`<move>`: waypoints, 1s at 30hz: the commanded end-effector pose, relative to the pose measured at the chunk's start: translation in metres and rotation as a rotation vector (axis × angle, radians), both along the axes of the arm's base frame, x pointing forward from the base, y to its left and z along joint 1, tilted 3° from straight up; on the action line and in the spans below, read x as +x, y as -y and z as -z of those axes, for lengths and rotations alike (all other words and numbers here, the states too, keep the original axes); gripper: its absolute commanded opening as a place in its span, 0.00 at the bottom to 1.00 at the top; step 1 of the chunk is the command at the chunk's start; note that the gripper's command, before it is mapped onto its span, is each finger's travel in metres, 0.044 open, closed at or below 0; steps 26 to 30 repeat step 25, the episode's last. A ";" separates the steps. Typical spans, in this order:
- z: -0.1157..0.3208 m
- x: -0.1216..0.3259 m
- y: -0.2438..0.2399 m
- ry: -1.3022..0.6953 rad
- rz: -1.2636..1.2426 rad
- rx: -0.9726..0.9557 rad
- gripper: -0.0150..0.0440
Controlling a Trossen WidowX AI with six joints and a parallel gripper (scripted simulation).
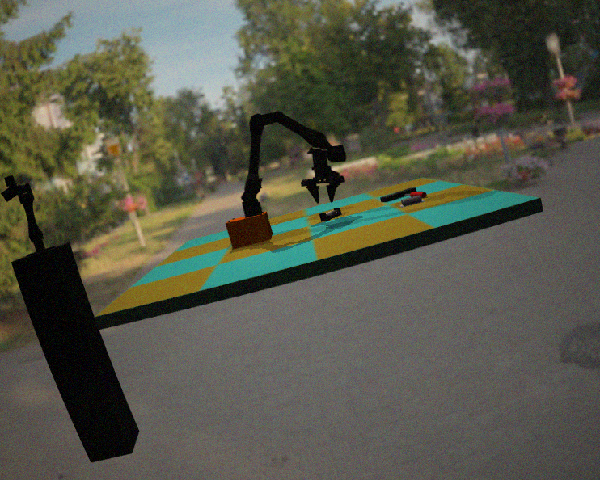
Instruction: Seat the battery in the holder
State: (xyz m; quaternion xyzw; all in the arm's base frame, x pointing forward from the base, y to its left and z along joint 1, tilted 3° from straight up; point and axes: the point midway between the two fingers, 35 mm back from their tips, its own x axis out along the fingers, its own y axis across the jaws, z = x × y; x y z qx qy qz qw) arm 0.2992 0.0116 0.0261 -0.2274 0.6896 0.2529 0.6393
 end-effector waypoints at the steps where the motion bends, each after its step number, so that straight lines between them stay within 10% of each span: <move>1: -0.028 0.000 0.001 0.021 -0.004 0.000 0.98; 30: -0.028 0.000 0.001 0.021 -0.004 0.000 1.00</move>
